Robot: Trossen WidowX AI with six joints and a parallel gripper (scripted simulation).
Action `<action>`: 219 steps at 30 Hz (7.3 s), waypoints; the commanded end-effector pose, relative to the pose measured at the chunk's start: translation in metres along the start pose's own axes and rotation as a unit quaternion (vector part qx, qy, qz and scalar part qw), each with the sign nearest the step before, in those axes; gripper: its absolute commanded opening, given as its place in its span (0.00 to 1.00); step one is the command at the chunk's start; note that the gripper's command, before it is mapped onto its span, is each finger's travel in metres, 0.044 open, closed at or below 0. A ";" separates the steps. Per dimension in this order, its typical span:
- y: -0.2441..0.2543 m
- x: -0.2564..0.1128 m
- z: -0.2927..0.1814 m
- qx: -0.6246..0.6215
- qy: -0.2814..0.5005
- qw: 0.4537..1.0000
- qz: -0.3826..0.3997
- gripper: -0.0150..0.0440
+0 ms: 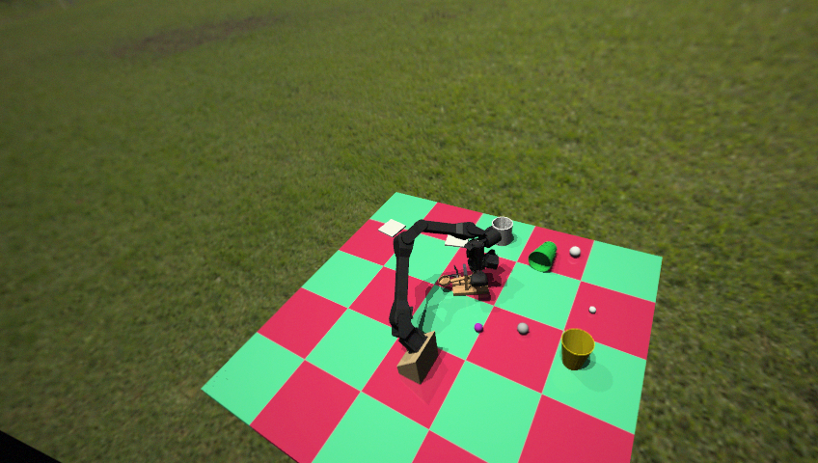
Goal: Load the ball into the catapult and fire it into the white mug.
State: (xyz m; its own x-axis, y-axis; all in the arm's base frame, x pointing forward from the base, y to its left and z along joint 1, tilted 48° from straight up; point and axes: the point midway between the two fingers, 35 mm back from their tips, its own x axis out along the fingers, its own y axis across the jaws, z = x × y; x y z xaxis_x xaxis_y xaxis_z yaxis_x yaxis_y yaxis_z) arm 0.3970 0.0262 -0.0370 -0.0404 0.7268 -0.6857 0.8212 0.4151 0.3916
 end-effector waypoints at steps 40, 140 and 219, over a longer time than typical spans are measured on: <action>-0.001 -0.039 0.001 0.002 -0.001 1.000 0.006 1.00; 0.024 -0.033 -0.009 -0.483 -0.004 0.876 0.005 0.25; 0.023 -0.031 -0.009 -0.484 -0.004 0.875 0.005 1.00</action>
State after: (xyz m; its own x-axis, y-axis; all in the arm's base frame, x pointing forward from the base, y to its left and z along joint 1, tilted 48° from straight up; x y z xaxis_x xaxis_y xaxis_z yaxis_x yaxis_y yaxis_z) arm 0.4120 0.0141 0.0012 -0.0296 0.7280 -0.6849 -0.0477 0.6834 0.7285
